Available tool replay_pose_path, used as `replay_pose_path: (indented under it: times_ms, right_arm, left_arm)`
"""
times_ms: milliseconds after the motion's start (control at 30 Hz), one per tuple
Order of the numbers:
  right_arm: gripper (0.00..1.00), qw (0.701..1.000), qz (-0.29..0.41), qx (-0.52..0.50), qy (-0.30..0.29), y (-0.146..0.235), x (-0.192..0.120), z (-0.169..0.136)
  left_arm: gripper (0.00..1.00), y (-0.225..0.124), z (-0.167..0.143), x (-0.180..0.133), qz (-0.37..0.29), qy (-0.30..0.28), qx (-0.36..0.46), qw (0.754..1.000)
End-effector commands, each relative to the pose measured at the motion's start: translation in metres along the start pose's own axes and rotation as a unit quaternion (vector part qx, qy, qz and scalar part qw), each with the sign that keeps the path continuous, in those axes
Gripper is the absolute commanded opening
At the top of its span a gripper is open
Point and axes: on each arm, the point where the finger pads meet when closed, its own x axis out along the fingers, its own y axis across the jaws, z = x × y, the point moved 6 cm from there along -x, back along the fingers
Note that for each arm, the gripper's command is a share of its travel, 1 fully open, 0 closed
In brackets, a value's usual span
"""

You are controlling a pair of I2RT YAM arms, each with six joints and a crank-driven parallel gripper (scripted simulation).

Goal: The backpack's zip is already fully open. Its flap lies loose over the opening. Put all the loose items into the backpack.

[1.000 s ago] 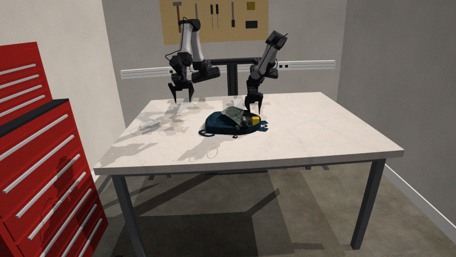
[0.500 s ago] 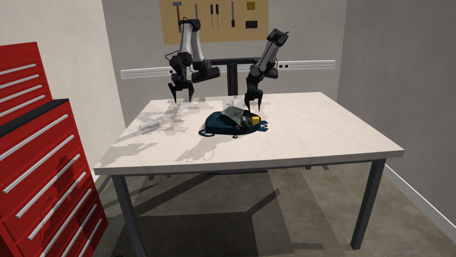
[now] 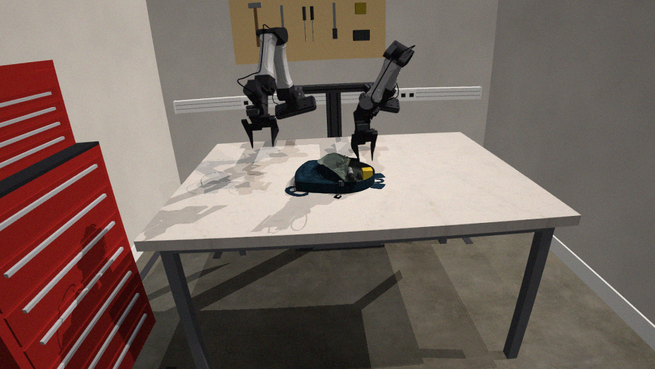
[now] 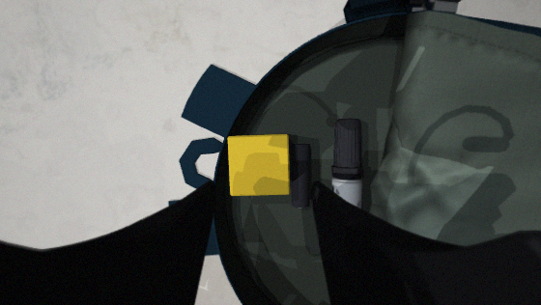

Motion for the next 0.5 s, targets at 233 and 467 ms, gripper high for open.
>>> replay_pose_path:
  times_ms: [233,467]
  right_arm:
    - [0.90,1.000,0.000,-0.002,-0.009,0.000,-0.001,0.006]
    - [0.90,1.000,0.000,-0.002,-0.009,0.000,-0.001,0.006]
  left_arm:
    - [0.59,-0.003,0.011,-0.027,-0.003,-0.024,-0.020,1.000]
    - [0.59,-0.004,0.004,-0.046,-0.005,-0.025,-0.019,1.000]
